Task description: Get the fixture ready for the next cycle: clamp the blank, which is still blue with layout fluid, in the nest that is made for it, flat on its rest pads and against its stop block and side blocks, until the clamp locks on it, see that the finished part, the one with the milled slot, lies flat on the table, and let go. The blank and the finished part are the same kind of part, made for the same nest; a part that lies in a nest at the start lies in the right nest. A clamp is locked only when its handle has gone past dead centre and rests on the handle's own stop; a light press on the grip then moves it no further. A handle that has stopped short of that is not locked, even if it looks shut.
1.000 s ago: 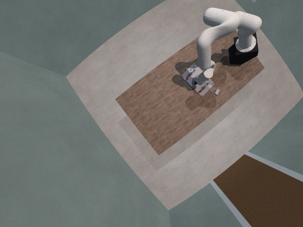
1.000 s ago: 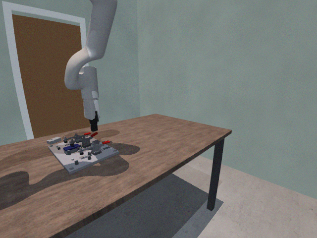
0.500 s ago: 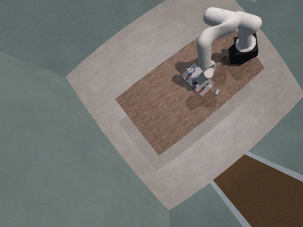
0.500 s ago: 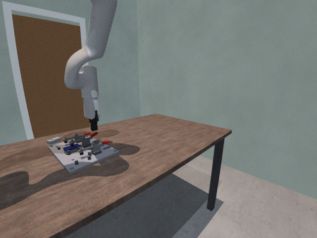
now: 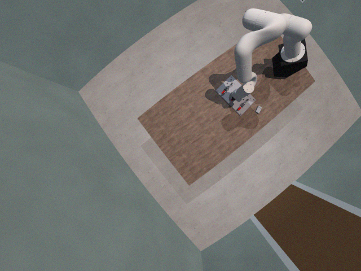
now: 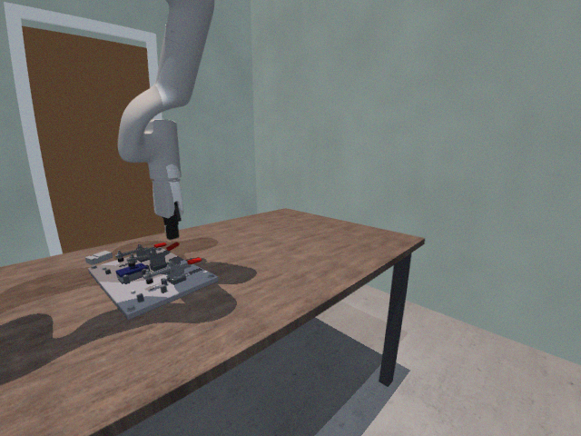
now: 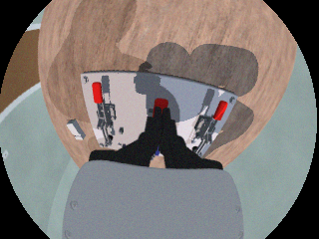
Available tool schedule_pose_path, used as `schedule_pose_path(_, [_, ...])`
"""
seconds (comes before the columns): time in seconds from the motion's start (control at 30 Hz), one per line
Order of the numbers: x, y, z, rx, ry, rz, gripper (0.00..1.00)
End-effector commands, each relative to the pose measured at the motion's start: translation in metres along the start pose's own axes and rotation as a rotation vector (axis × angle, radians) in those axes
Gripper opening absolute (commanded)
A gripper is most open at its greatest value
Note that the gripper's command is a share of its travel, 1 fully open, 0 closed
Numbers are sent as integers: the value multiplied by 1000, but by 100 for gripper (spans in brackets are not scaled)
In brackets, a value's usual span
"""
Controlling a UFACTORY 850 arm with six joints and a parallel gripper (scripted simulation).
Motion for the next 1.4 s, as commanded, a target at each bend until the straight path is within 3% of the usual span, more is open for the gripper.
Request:
schedule_pose_path(0.0, [0, 0, 1, 0, 1, 0, 0])
schedule_pose_path(1.37, [-9, 0, 1, 0, 1, 0, 0])
Point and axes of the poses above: the point where the finger pads meet when closed, its own x axis back along the fingers, its own y axis across the jaws, z = x × y, the point moved 1 cm from there along x, back along the fingers, and after that the axes turned 15 degrees about -x, right-handed, at the moved point
